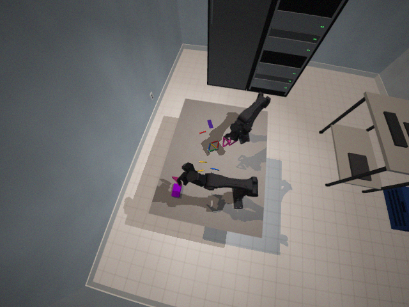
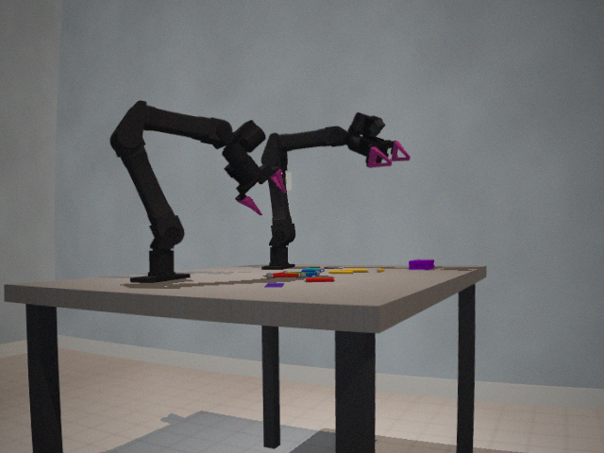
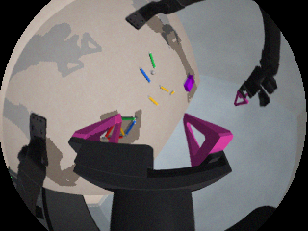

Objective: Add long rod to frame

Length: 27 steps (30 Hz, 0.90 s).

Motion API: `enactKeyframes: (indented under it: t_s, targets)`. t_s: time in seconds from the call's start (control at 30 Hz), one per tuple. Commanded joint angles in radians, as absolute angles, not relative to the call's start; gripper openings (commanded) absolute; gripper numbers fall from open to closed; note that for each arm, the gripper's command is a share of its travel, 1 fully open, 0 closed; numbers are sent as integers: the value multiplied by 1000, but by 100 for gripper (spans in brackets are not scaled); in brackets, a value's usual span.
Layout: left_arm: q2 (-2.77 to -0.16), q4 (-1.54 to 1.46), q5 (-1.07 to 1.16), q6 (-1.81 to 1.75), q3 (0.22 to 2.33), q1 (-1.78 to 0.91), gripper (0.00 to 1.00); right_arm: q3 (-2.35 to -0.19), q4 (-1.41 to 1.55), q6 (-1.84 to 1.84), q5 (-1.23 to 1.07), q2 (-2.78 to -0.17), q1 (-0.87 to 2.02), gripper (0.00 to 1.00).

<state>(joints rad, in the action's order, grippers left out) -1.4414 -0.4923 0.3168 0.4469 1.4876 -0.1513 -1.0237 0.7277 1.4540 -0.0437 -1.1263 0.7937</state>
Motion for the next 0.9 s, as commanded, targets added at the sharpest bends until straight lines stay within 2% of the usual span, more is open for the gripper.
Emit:
enactKeyframes:
  t_s: [0.0, 0.57, 0.87]
  targets:
    - [-1427, -482, 321, 444, 1506, -151, 100, -1041, 722, 1447, -51, -1114, 794, 100]
    - [-1437, -487, 317, 447, 1492, -151, 100, -1015, 715, 1455, -35, -1114, 803, 100]
    - [-1374, -523, 213, 412, 1379, -288, 100, -907, 580, 1157, -73, -1064, 629, 100]
